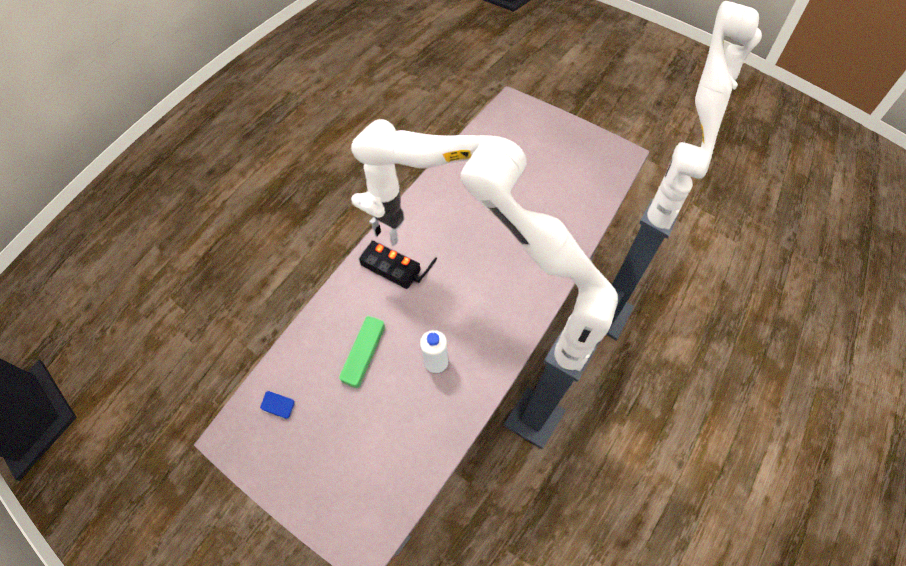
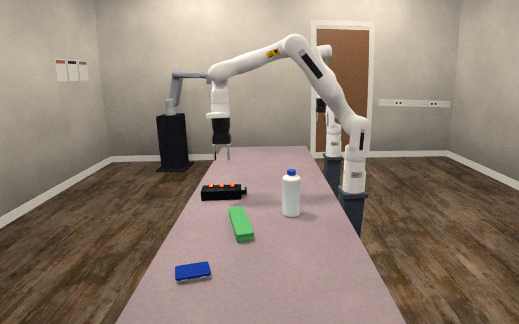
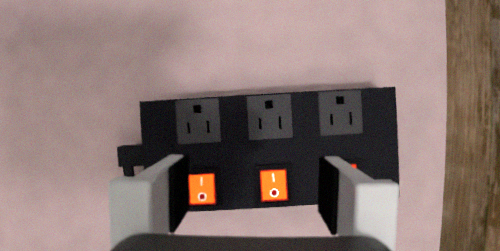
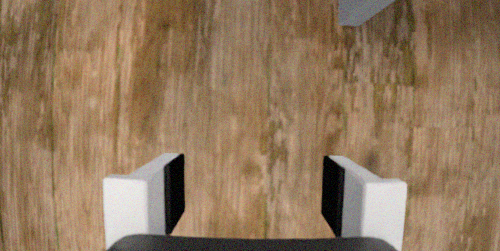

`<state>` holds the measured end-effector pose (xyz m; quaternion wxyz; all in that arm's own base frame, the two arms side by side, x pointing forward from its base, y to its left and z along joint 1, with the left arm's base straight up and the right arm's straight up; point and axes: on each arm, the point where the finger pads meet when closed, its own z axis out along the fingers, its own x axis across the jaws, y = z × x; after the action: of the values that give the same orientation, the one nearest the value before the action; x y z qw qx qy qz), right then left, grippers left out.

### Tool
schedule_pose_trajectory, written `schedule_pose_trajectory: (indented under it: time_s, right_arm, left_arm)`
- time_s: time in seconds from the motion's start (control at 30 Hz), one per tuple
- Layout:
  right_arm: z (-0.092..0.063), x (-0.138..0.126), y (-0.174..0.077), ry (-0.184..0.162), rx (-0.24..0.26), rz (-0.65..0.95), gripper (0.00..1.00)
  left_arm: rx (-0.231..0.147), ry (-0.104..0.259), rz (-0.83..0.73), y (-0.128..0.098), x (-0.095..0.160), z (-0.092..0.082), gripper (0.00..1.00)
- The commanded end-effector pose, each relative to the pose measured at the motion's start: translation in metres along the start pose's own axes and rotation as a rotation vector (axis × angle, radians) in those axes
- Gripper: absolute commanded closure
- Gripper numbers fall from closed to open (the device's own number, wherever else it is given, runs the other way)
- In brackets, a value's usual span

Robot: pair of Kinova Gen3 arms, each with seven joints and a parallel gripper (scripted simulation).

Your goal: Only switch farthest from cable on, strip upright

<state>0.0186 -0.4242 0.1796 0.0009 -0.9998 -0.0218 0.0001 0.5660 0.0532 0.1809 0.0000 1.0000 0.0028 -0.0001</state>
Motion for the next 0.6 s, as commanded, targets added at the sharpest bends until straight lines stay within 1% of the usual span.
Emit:
schedule_pose_trajectory:
  time_s: [0.0, 0.3, 0.43, 0.57]
  right_arm:
    - [-0.001, 0.000, 0.000, 0.000, -0.002, 0.000, 0.00]
    - [-0.001, 0.000, 0.000, 0.000, -0.002, 0.000, 0.00]
    - [-0.001, 0.000, 0.000, 0.000, -0.002, 0.000, 0.00]
    - [-0.001, 0.000, 0.000, 0.000, -0.002, 0.000, 0.00]
  left_arm:
    - [0.000, 0.002, 0.001, 0.000, 0.000, -0.001, 0.00]
    - [0.001, 0.001, 0.043, 0.000, 0.000, 0.001, 0.00]
    - [0.002, -0.002, 0.105, -0.001, -0.001, 0.005, 0.00]
    - [0.003, -0.005, 0.200, -0.001, -0.003, 0.011, 0.00]
